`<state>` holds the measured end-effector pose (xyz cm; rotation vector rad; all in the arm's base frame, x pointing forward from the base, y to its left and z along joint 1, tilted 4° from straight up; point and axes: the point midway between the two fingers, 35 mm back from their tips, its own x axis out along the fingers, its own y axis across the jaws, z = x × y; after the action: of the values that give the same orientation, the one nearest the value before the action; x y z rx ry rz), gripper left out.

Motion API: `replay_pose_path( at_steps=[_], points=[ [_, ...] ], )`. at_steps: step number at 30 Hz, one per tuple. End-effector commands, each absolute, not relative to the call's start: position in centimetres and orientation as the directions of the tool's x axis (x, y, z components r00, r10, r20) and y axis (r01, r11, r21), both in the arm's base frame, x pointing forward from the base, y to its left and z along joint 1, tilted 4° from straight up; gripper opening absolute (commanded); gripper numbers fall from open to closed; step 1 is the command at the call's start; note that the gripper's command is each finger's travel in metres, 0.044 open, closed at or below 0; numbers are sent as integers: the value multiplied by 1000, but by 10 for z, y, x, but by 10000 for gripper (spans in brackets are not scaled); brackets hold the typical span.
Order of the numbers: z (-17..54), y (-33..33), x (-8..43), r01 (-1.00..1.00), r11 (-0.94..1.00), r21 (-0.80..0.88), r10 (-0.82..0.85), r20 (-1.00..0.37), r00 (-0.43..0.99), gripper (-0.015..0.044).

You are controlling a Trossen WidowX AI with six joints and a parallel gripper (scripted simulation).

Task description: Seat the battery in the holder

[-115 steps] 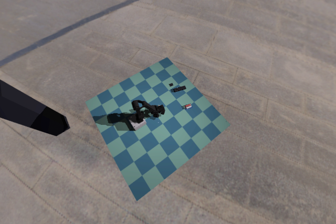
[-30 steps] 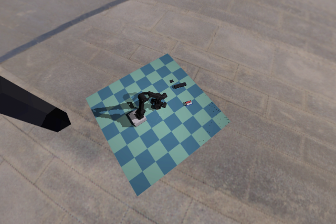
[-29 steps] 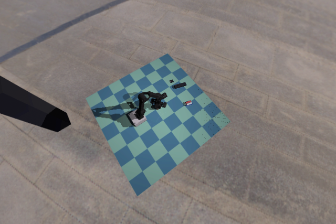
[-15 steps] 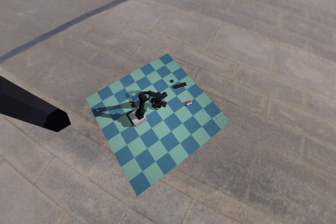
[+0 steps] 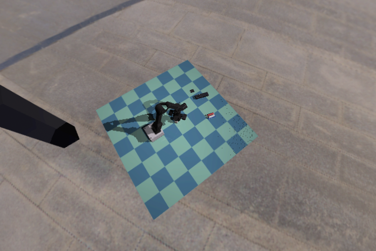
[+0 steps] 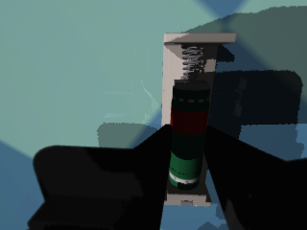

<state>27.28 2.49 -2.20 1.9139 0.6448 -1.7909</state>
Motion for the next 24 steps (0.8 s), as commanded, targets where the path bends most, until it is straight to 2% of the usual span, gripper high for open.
replay_pose_path(
  at_steps=[1,23,24],
  points=[
    [-22,25,274,603,-798,2,39,-998,54,172],
    [-7,25,271,606,-795,2,38,-998,53,172],
    [-9,25,269,606,-795,-4,38,-998,44,198]
  ],
)
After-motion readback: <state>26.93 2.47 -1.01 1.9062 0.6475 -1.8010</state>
